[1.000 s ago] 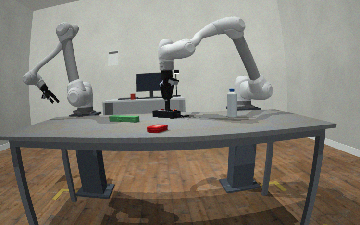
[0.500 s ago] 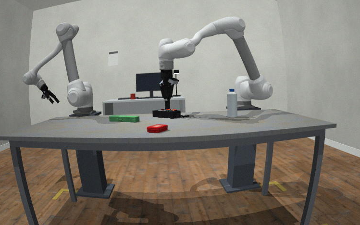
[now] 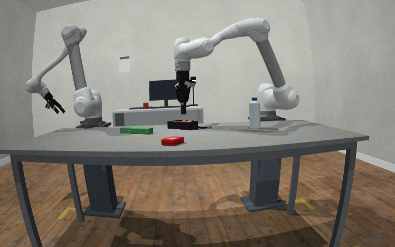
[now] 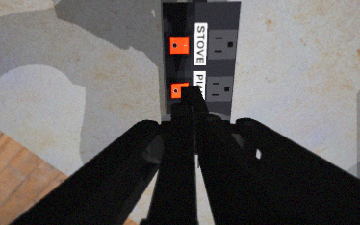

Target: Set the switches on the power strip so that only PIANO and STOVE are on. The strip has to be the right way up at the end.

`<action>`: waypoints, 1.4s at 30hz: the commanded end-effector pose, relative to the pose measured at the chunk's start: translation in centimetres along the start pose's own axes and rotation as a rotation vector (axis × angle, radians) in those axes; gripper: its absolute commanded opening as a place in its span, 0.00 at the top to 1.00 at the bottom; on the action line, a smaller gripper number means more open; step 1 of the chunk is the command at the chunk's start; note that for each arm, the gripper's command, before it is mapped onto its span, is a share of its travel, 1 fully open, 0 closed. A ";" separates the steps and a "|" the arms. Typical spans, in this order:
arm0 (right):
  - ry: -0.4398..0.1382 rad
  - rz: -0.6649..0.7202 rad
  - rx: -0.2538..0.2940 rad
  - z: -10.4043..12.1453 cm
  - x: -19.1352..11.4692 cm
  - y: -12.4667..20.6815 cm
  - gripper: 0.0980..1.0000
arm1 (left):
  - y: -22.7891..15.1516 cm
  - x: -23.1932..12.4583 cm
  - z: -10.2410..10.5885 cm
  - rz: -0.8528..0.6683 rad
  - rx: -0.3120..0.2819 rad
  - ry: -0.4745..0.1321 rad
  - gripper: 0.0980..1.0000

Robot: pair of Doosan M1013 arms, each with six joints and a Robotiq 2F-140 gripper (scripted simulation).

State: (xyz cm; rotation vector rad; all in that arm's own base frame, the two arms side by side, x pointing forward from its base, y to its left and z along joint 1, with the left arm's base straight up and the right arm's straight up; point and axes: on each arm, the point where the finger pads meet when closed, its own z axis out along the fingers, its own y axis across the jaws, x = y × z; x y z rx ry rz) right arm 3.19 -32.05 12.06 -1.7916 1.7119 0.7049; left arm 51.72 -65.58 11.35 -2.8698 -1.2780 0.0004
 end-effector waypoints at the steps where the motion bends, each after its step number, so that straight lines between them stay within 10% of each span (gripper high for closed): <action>1: 0.001 0.000 0.000 -0.1 0.0 0.0 0.00 | 0.0 0.0 -0.3 0.000 -0.002 0.000 1.00; 21: 0.001 0.000 0.000 -0.1 0.0 0.0 0.00 | 0.0 0.0 -0.4 0.000 -0.002 0.000 1.00; 22: 0.001 0.000 0.000 -0.1 0.0 0.0 0.00 | 0.0 0.0 -0.4 0.000 -0.002 0.000 0.00; 42: 0.001 0.000 0.000 -0.1 0.0 0.0 0.00 | 0.0 0.0 -6.6 0.000 -0.002 0.000 0.00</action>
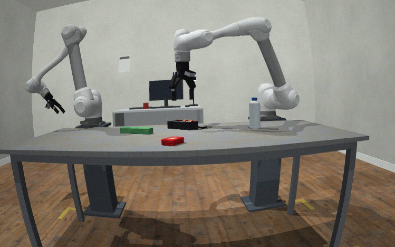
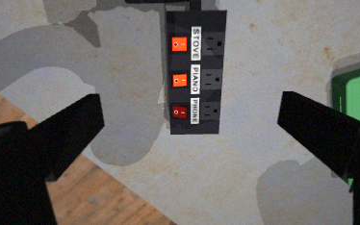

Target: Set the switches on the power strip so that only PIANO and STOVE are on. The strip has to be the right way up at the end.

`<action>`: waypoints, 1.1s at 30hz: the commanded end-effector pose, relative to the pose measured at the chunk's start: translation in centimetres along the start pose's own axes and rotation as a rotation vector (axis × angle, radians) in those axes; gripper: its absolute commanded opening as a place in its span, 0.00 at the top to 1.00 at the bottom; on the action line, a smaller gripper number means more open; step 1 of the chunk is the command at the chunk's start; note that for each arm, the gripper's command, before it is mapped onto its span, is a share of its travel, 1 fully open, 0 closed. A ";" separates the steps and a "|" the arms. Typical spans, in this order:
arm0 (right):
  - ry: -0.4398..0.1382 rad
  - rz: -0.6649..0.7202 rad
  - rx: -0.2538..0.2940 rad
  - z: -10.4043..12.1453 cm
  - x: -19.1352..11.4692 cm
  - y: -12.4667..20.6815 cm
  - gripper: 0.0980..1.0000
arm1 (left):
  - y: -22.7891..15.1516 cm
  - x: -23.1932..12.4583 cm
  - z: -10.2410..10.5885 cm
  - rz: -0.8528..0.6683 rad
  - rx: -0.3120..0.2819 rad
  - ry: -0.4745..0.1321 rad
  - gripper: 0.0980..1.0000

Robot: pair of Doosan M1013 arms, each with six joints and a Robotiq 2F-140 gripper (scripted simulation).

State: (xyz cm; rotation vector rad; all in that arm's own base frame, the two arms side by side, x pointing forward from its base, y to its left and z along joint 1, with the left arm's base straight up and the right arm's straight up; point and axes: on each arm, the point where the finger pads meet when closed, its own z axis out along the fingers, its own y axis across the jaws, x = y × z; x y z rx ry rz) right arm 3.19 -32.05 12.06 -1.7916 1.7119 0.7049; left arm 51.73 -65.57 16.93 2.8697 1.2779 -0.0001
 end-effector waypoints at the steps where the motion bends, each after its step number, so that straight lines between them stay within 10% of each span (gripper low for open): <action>1: 0.001 0.000 0.000 -0.1 0.0 0.0 0.00 | 0.0 0.0 -1.4 0.000 -0.001 0.000 0.00; 33: 0.001 0.000 0.000 -0.1 0.0 0.0 0.00 | 0.0 0.0 -3.2 0.000 -0.001 0.000 0.00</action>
